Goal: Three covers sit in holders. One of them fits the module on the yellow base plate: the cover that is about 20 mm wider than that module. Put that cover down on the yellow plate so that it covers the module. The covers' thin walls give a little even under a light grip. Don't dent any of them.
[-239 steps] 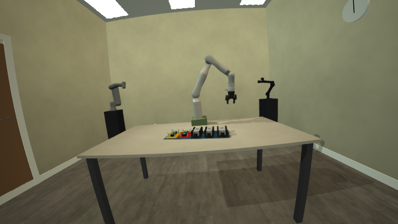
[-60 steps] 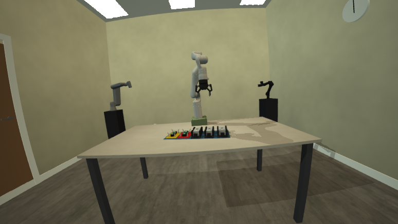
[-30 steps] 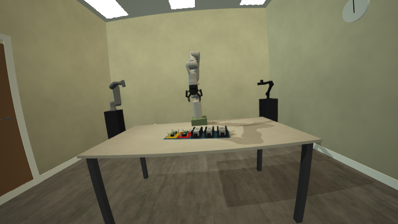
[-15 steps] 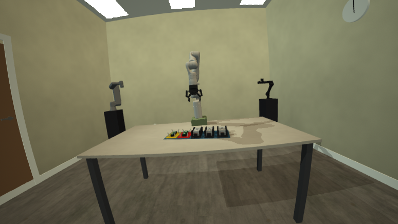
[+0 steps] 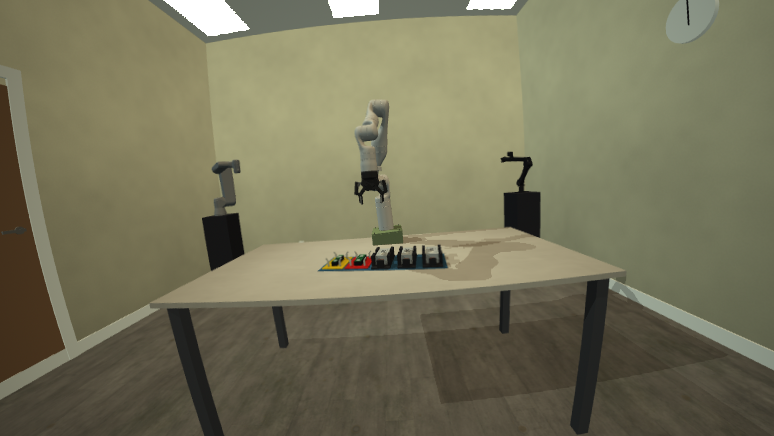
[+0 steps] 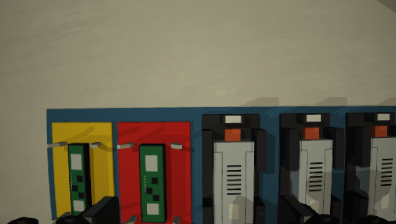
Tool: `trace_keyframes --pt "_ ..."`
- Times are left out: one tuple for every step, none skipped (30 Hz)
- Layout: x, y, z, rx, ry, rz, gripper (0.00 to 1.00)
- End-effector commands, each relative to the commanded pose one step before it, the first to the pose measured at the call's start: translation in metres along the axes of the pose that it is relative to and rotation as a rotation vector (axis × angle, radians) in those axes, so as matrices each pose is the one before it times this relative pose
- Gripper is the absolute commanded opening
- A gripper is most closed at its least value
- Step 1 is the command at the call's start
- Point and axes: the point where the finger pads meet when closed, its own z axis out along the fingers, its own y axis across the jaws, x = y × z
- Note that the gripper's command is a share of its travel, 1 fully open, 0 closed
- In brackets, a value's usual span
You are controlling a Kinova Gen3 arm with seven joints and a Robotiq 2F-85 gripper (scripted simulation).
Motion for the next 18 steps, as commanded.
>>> trace_keyframes --pt "-0.00473 -0.01502 0.01253 -0.00334 -0.00090 -0.00136 1.00" --pt "0.00000 0.00000 0.00000 0.00000 0.00000 0.00000 1.00" --pt "0.00000 0.00000 0.00000 0.00000 0.00000 0.00000 1.00" --pt "0.00000 0.00000 0.00000 0.00000 0.00000 0.00000 1.00" --pt "0.00000 0.00000 0.00000 0.00000 0.00000 0.00000 1.00" --pt "0.00000 0.00000 0.00000 0.00000 0.00000 0.00000 1.00" --pt "0.00000 0.00000 0.00000 0.00000 0.00000 0.00000 1.00" --pt "0.00000 0.00000 0.00000 0.00000 0.00000 0.00000 1.00" --pt "-0.00108 -0.00455 0.00369 0.00002 0.00000 -0.00004 1.00" --pt "-0.00111 -0.00459 0.00370 0.00002 -0.00001 0.00000 1.00" --pt "-0.00111 -0.00459 0.00370 0.00002 -0.00001 0.00000 1.00" --pt "-0.00111 -0.00459 0.00370 0.00002 -0.00001 0.00000 1.00" --pt "-0.00111 -0.00459 0.00370 0.00002 -0.00001 0.00000 1.00" --pt "-0.00111 -0.00459 0.00370 0.00002 -0.00001 0.00000 1.00" --pt "-0.00111 -0.00459 0.00370 0.00002 -0.00001 0.00000 1.00" --pt "-0.00111 -0.00459 0.00370 0.00002 -0.00001 0.00000 1.00" --pt "-0.00111 -0.00459 0.00370 0.00002 -0.00001 0.00000 1.00" --pt "-0.00111 -0.00459 0.00370 0.00002 -0.00001 0.00000 1.00"
